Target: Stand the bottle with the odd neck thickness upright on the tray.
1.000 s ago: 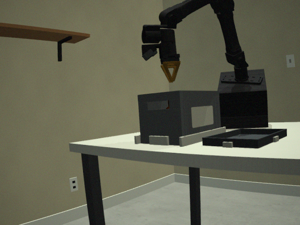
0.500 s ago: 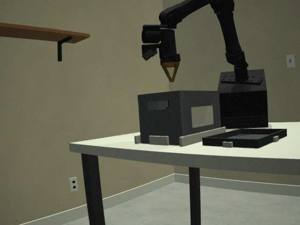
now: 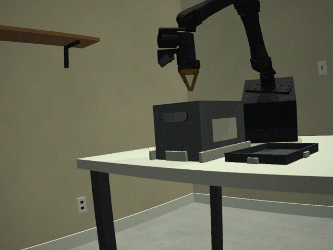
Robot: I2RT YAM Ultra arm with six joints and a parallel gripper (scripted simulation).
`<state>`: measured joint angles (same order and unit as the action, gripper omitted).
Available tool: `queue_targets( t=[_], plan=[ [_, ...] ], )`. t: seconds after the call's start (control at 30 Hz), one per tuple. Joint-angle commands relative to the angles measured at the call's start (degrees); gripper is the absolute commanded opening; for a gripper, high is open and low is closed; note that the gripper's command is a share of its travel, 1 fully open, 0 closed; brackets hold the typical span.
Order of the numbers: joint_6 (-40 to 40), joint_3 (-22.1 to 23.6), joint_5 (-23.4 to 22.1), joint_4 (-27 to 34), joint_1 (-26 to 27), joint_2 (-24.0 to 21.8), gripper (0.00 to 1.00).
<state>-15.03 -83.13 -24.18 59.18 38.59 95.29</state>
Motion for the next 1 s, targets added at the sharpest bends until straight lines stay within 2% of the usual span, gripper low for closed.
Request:
queue_targets(
  t=[0.0, 0.93, 0.97],
  plan=[
    [0.0, -2.2, 0.0, 0.1, 1.0, -1.3, 0.00],
    [0.0, -2.2, 0.0, 0.1, 1.0, -1.3, 0.00],
    [0.0, -2.2, 0.0, 0.1, 1.0, -1.3, 0.61]
  ],
)
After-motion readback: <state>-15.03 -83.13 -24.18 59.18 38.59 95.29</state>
